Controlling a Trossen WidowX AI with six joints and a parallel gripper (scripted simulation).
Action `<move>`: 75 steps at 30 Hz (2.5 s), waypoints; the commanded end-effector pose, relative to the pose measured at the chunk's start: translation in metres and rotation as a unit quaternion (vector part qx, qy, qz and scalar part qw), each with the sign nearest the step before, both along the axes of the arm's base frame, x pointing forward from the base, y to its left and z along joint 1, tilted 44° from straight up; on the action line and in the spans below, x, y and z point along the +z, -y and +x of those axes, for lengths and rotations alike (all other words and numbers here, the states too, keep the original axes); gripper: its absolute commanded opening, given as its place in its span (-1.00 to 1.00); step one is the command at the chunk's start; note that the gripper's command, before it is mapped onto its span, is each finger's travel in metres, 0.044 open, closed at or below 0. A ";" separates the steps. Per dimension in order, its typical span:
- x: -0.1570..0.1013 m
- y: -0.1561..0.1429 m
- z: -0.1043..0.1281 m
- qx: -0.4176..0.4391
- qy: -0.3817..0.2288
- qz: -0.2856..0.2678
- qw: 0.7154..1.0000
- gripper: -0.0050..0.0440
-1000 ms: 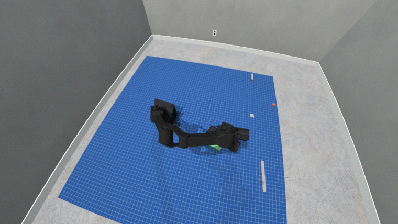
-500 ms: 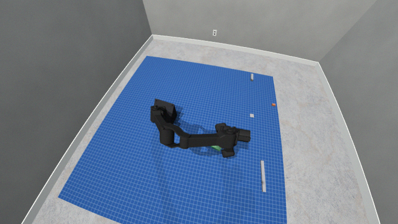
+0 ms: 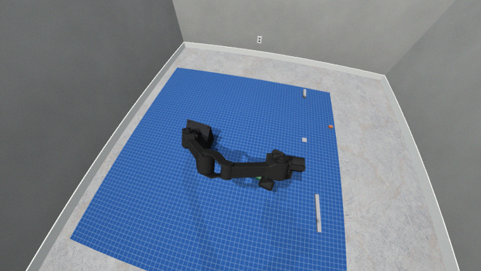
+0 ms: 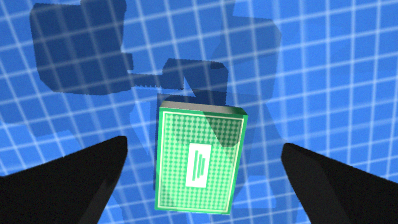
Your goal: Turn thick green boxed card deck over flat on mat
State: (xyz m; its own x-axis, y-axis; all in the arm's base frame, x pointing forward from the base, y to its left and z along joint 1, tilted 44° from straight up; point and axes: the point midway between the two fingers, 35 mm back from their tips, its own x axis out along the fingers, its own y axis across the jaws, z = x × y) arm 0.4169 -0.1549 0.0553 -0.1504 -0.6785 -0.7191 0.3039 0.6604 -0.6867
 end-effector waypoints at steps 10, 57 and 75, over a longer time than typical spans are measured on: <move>0.013 0.000 0.004 -0.024 0.024 -0.006 0.999 0.77; 0.000 0.009 -0.001 -0.023 0.012 -0.006 1.000 0.77; -0.015 0.020 -0.005 -0.023 0.009 -0.006 1.000 0.77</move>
